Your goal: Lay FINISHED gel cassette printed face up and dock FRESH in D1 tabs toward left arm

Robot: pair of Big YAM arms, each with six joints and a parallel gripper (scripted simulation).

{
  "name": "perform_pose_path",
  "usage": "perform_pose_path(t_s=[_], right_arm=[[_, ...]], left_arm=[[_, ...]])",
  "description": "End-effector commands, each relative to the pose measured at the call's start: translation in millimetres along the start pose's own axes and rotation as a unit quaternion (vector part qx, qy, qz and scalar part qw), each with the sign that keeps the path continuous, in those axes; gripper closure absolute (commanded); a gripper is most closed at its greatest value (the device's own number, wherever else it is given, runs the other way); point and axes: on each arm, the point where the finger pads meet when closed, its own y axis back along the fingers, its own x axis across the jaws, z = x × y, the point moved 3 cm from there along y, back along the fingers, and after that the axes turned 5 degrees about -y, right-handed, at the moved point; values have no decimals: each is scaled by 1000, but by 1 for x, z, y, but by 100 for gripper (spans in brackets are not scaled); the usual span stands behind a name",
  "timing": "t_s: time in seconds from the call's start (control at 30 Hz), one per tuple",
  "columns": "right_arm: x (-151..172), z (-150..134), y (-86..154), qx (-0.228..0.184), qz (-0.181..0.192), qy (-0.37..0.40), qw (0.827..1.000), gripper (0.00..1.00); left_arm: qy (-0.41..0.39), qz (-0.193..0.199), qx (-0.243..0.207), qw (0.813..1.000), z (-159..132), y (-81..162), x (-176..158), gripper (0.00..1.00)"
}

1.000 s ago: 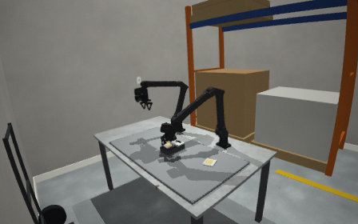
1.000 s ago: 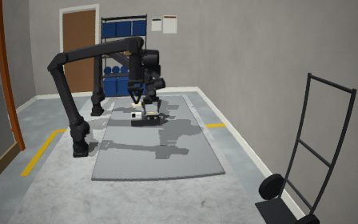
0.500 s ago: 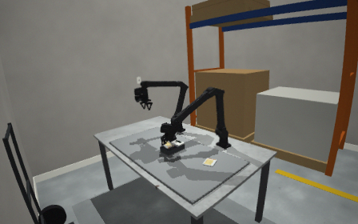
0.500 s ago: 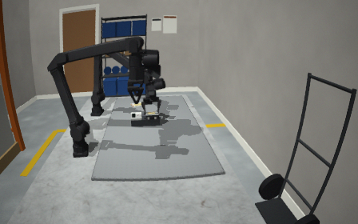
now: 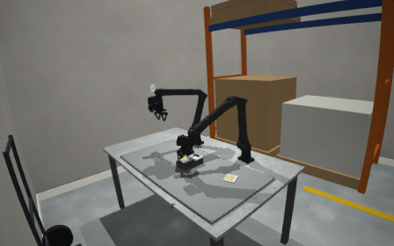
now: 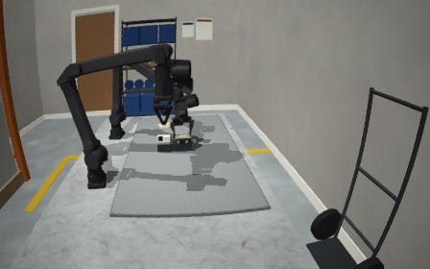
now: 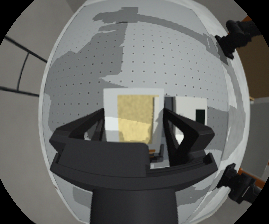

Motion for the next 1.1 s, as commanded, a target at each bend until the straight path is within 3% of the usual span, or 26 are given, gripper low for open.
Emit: perform_pose_path(t_s=[0.0, 1.07], right_arm=[[-1, 10, 18, -9, 0, 4, 1000, 0], [-1, 10, 18, -9, 0, 4, 1000, 0]], left_arm=[[-4, -3, 0, 1000, 2, -10, 3, 100], [-1, -7, 2, 1000, -2, -13, -2, 100]])
